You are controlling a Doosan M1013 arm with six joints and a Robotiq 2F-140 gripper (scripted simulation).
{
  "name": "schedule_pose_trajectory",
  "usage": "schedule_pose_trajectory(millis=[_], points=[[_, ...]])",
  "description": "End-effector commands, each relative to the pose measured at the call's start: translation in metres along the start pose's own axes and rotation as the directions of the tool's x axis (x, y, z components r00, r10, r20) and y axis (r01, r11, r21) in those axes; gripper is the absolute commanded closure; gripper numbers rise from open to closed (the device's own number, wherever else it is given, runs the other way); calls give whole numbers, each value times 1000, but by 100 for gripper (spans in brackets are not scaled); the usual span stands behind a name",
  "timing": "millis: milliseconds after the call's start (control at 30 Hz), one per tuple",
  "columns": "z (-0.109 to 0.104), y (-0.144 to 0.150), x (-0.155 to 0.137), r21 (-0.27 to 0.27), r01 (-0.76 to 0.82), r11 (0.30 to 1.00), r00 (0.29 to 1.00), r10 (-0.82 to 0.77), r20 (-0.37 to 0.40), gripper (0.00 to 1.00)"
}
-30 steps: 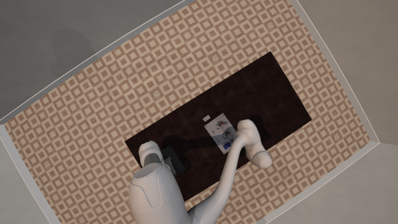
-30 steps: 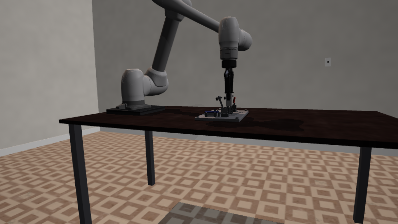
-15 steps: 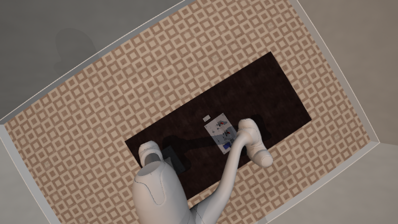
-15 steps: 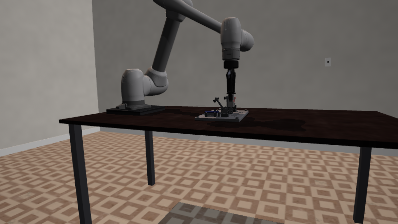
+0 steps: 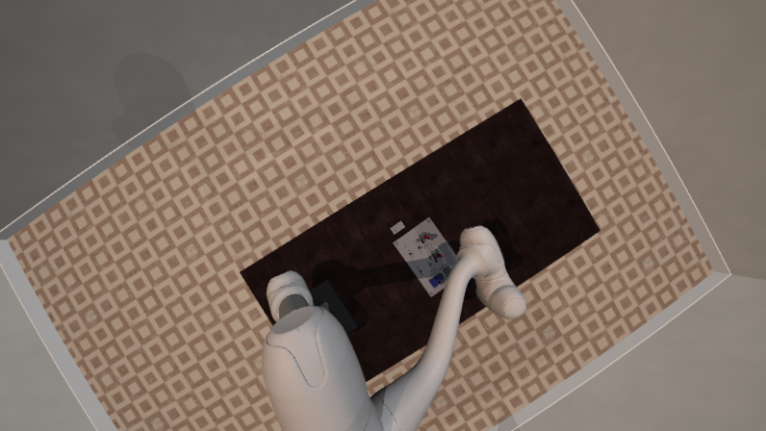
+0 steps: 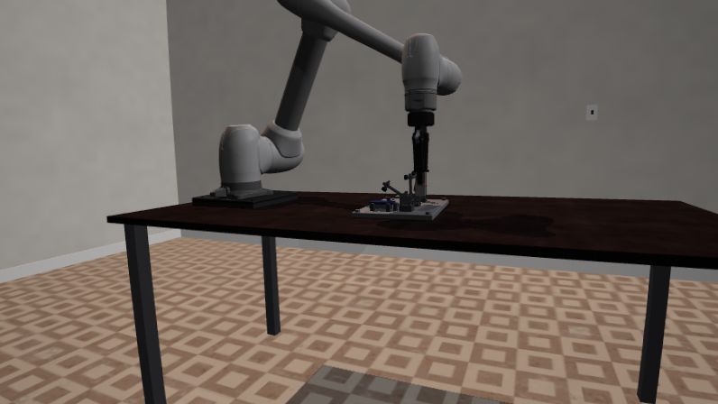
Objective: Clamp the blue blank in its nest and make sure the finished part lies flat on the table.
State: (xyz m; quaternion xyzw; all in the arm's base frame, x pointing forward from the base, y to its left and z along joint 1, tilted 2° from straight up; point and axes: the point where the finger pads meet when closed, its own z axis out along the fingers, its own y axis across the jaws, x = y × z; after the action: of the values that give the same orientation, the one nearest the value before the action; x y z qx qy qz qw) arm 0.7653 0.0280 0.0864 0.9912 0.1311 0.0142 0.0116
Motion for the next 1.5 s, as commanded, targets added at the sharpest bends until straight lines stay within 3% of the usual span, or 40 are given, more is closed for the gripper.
schedule_pose_trajectory(millis=[0,1467], points=[[1,0,1,0,0,1000,1000,0,0,100],[19,0,13,0,0,1000,1000,0,0,100]])
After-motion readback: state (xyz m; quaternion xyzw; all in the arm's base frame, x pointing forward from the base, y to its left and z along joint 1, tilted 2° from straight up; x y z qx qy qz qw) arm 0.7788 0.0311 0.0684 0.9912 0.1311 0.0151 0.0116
